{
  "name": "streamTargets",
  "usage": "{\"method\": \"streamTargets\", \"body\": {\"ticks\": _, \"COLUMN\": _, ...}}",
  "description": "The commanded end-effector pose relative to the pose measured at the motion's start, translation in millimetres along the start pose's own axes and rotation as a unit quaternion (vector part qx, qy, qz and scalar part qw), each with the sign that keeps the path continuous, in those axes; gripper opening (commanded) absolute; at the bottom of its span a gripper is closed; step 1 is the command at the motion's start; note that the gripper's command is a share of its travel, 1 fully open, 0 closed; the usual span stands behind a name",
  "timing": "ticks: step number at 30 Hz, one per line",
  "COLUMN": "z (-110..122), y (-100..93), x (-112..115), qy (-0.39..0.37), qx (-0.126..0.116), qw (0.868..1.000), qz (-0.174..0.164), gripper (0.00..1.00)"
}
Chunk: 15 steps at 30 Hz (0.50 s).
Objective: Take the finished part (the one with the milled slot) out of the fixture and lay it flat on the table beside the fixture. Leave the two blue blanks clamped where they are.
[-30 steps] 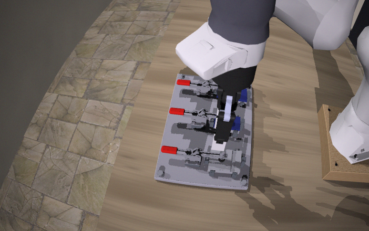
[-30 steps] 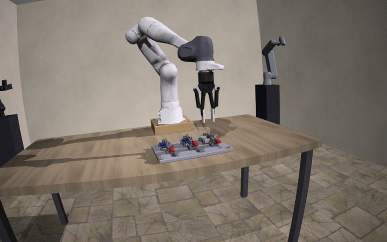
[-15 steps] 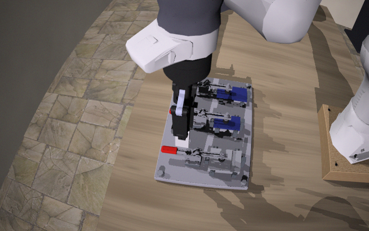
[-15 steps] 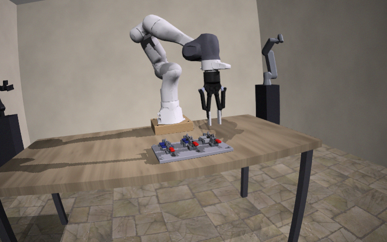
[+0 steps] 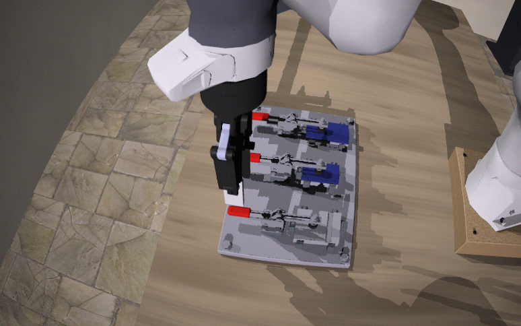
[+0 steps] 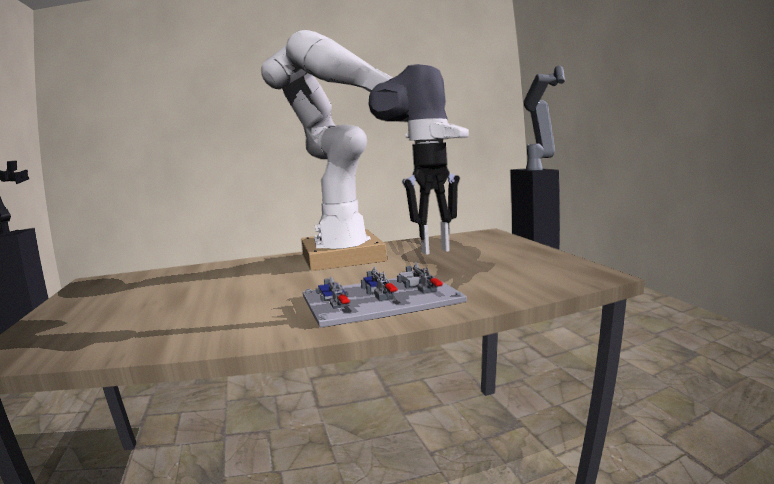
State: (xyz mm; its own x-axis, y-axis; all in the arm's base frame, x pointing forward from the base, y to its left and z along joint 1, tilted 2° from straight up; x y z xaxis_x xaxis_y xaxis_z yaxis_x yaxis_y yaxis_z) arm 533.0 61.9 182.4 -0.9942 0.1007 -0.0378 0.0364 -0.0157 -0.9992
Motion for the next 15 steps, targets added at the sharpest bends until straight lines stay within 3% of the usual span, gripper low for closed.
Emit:
{"method": "streamTargets", "body": {"ticks": 1, "z": 0, "y": 0.7, "x": 0, "qy": -0.008, "qx": 0.003, "qw": 1.000, "qz": -0.003, "gripper": 0.28}}
{"method": "streamTargets", "body": {"ticks": 15, "z": 0, "y": 12.4, "x": 0, "qy": -0.008, "qx": 0.003, "qw": 1.000, "qz": -0.003, "gripper": 0.28}}
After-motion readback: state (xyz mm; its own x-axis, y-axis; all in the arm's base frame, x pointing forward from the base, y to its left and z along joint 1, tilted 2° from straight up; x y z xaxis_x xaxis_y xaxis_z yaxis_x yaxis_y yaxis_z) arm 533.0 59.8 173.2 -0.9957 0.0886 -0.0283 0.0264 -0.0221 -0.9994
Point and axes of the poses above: the point where the finger pads meet when closed, its own y axis out along the fingers, its own z axis across the jaws, x = y × z, the point moved 7 cm from there along -y, back along the fingers, and after that the axes turned 1 degree about y, right-handed, at the moved point
